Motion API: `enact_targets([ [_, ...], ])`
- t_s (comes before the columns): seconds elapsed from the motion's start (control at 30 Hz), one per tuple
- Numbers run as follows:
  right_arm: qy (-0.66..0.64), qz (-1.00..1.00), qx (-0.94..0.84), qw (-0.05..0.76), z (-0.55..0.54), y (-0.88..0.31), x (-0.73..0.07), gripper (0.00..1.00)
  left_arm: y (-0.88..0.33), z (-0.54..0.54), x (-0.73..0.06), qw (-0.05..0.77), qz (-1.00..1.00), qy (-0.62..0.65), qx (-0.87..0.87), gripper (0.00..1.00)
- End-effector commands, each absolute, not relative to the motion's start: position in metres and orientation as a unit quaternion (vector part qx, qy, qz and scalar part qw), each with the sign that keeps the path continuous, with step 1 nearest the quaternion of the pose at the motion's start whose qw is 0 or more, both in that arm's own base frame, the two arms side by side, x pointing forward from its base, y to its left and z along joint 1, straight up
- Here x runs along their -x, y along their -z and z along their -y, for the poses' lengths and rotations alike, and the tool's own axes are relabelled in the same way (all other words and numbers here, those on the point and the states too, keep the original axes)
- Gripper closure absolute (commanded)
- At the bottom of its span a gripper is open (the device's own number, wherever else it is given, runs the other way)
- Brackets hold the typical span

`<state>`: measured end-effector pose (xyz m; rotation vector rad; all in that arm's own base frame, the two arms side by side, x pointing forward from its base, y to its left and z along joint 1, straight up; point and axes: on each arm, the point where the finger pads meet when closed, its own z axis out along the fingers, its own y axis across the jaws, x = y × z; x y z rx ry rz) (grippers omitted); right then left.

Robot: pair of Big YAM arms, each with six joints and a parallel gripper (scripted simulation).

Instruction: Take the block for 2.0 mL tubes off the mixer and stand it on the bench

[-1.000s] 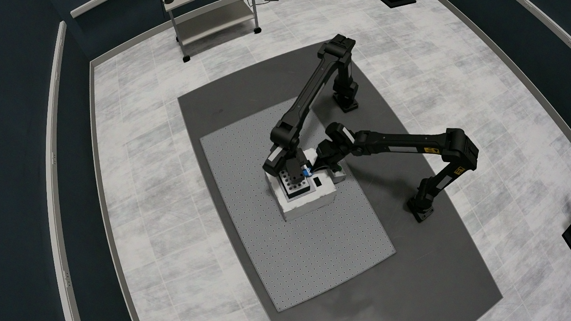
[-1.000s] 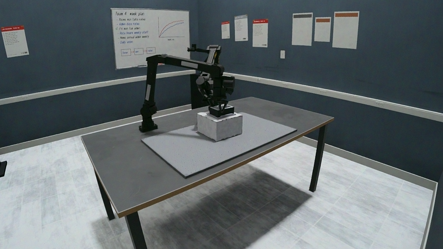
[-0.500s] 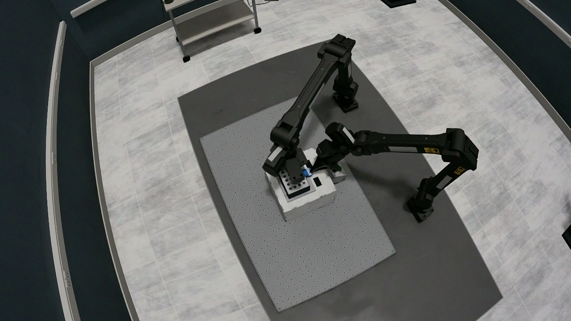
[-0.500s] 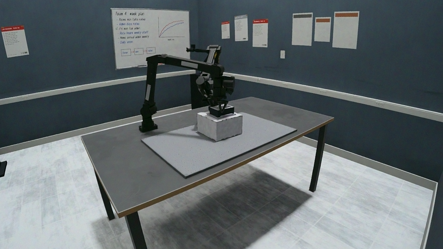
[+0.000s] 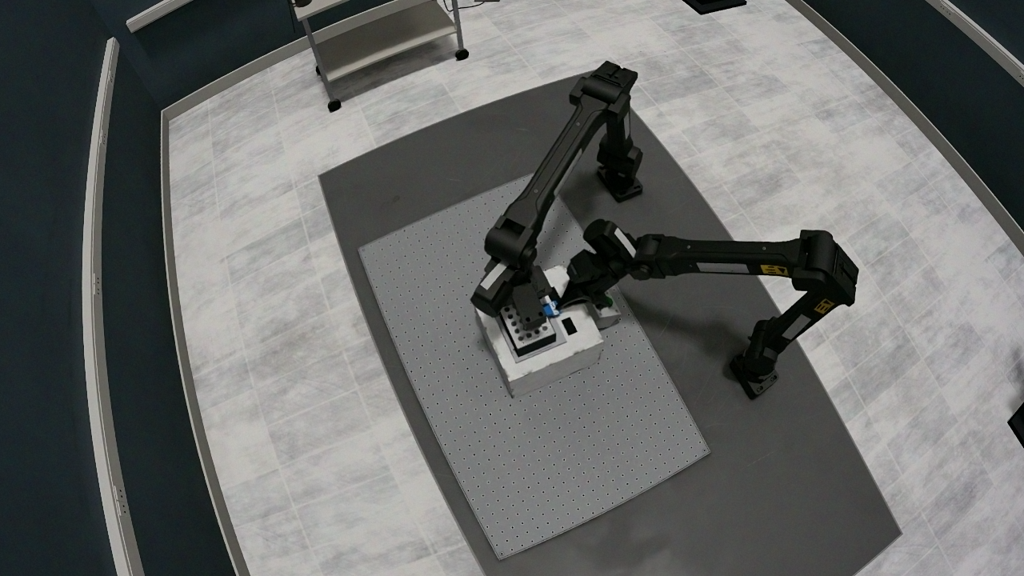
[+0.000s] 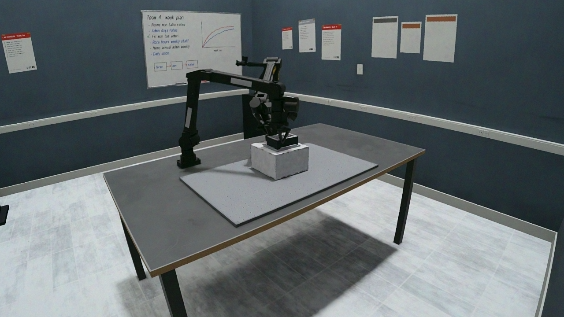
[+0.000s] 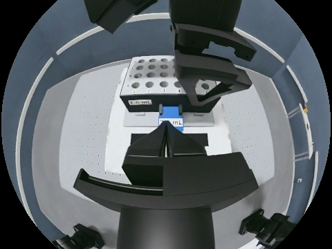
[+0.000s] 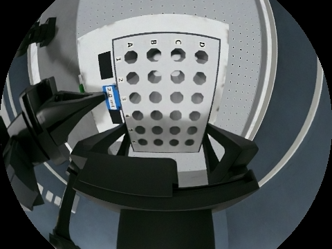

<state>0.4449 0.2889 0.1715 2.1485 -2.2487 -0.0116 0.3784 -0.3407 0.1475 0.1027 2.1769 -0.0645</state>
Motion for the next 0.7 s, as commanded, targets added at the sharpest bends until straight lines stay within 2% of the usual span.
enact_targets([
  [0.0, 0.001, 0.737, -0.676, -0.018, -0.3024, -0.1894, -0.4708, 1.00, -0.1219, 0.3403, -0.3747, 0.447, -0.893, 0.016, -0.048, 1.00],
  [0.67, 0.001, 0.737, -0.676, -0.018, -0.3034, -0.1898, -0.4705, 1.00, -0.1192, 0.3388, -0.3745, 0.445, -0.894, 0.014, -0.050, 1.00],
])
